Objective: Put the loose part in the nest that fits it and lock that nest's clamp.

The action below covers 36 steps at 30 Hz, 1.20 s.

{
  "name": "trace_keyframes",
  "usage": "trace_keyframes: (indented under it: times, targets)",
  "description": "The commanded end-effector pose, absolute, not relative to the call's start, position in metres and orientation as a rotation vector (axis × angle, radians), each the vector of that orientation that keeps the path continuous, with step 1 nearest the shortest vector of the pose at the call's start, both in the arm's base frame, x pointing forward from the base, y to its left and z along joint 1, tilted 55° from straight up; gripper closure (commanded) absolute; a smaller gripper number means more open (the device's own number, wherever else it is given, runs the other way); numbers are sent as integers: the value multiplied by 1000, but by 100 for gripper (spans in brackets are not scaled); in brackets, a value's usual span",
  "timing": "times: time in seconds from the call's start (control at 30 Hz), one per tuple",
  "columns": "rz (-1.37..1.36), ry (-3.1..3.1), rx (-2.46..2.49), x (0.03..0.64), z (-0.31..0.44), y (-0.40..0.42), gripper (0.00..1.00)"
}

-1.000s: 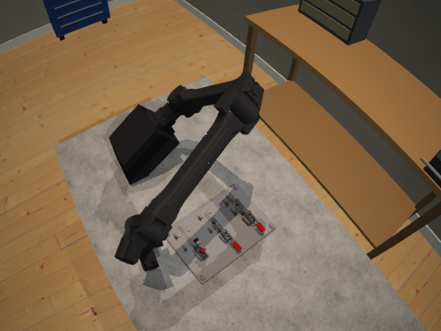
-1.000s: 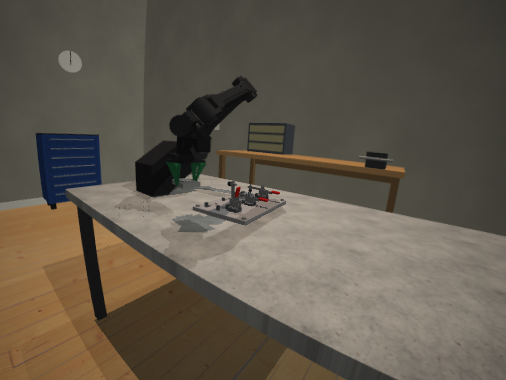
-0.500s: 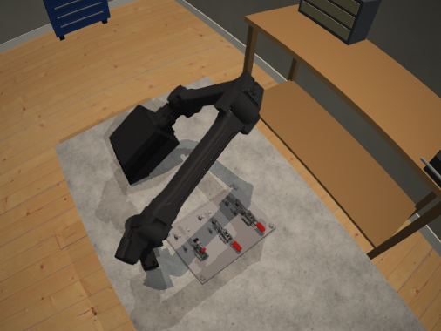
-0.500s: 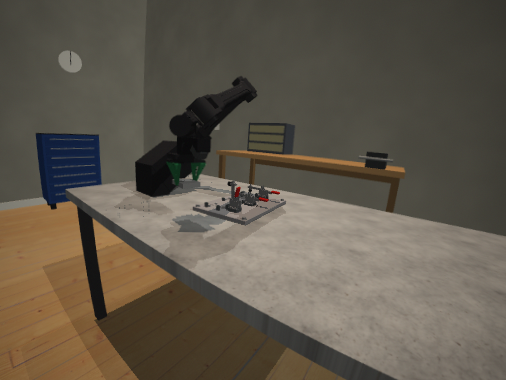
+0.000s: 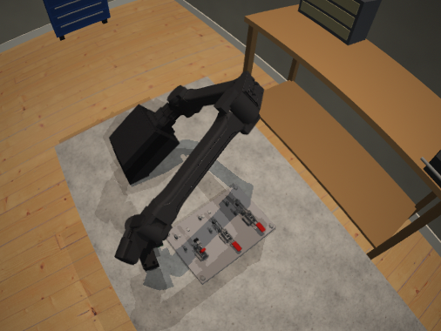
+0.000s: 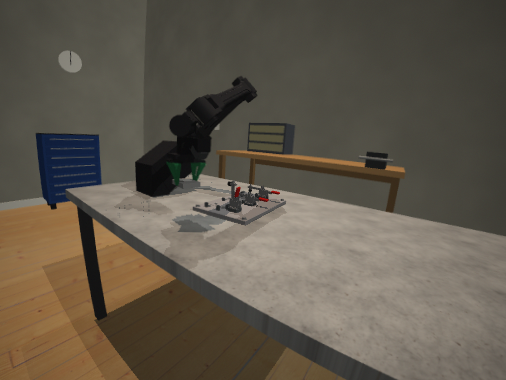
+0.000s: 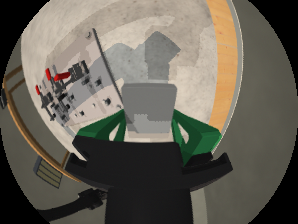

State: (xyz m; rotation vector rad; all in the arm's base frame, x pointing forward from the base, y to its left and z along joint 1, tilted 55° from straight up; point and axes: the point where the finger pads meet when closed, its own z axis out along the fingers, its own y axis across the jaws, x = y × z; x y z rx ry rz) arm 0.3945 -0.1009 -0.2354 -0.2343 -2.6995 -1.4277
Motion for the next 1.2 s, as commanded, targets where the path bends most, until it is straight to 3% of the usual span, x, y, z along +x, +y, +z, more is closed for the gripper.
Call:
trace_keyframes:
  times: [0.0,0.47,1.17]
  targets:
    - [-1419,-2809,-162,422,-224,-130,100]
    - [-1463,-2907,186,421,-225,-129,100]
    - [-1460,-2884,219,424,-234,-110,100]
